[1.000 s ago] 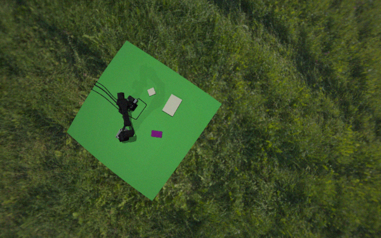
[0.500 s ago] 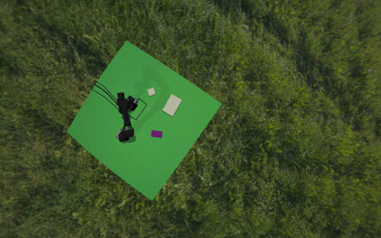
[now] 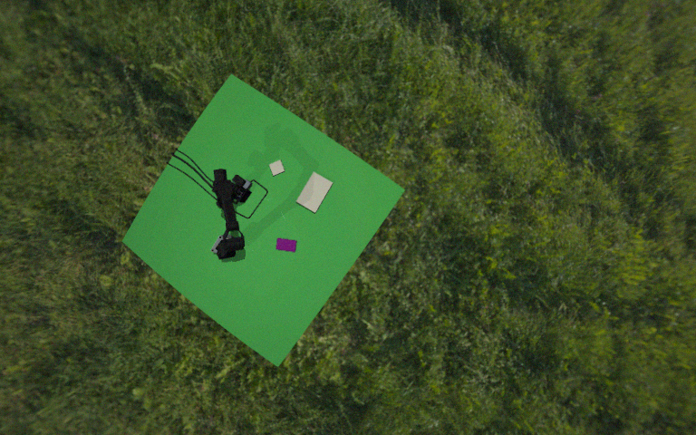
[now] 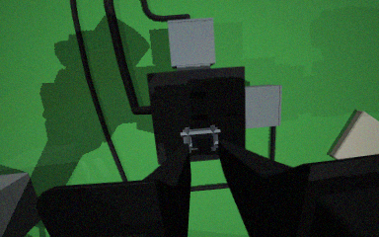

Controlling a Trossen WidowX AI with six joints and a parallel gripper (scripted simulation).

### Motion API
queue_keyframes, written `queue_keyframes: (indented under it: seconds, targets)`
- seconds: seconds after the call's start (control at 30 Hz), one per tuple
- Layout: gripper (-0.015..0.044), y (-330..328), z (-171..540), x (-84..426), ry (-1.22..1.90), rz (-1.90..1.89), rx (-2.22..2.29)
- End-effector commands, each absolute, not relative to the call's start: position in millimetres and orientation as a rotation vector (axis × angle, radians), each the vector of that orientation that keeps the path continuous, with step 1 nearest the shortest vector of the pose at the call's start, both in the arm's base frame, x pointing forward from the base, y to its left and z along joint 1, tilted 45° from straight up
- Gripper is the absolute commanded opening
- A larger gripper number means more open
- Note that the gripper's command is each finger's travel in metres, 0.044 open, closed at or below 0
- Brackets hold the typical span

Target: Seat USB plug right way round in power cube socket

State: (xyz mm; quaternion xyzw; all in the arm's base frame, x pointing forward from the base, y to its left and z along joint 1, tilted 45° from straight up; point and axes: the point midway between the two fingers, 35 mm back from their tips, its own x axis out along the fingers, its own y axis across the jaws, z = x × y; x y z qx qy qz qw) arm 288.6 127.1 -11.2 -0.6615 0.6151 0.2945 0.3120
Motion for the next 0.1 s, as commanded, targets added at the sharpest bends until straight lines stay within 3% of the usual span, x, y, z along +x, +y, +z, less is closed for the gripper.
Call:
queue_keyframes:
  seconds: [0.0,0.07]
  targets:
    - [0.0095,131.7,-7.8,289.0,1.618,0.775,-1.739]
    - [0.0095,133.1,-6.4,288.9,1.618,0.776,-1.739]
